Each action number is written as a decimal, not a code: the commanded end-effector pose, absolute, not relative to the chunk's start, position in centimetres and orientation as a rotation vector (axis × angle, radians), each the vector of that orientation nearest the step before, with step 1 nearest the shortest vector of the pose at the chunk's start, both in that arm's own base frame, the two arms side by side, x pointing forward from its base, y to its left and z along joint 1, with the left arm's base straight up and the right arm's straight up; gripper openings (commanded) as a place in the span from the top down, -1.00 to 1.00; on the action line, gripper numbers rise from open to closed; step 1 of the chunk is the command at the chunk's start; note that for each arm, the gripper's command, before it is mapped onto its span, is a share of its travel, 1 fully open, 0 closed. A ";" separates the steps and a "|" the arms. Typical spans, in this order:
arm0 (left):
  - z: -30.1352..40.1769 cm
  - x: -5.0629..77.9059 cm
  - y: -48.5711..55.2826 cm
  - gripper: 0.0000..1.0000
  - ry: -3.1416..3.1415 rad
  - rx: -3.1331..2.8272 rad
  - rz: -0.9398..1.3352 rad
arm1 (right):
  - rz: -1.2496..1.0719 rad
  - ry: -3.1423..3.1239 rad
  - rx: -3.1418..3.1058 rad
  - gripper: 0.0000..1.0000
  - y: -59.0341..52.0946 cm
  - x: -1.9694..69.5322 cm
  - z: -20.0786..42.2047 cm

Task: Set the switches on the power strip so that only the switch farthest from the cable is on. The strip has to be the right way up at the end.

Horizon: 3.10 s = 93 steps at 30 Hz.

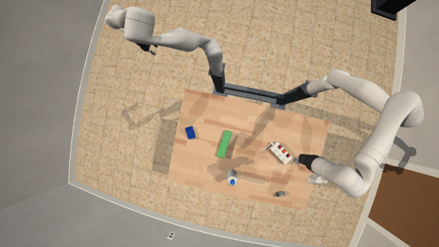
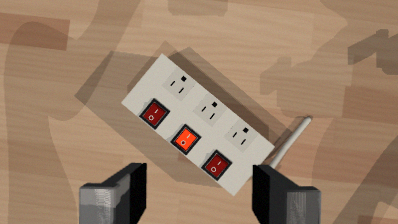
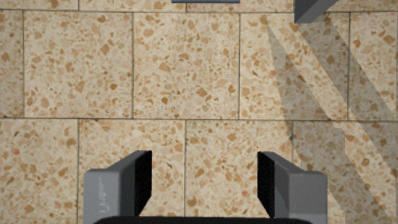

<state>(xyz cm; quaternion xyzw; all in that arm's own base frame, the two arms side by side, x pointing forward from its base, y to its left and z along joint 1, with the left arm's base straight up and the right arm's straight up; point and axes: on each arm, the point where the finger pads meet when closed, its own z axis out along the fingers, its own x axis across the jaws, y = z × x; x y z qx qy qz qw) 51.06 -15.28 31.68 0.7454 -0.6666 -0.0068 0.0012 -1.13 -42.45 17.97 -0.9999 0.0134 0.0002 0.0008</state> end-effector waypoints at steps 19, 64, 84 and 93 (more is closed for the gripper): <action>18.3 52.4 -15.7 -1.00 -2.223 2.219 0.003 | 0.000 0.042 -3.141 -1.00 -42.5 -1.1 18.0; 16.8 53.0 -15.4 -1.00 -2.582 1.782 -0.026 | 0.000 0.042 -3.141 -1.00 -42.5 -1.1 18.0; 14.6 53.5 -14.4 -1.00 -2.996 0.893 -0.042 | 0.000 0.042 -3.141 -1.00 -42.5 -1.1 18.0; 13.7 53.6 -13.7 -1.00 -3.086 0.479 -0.037 | 0.000 0.042 -3.141 -1.00 -42.5 -1.1 18.0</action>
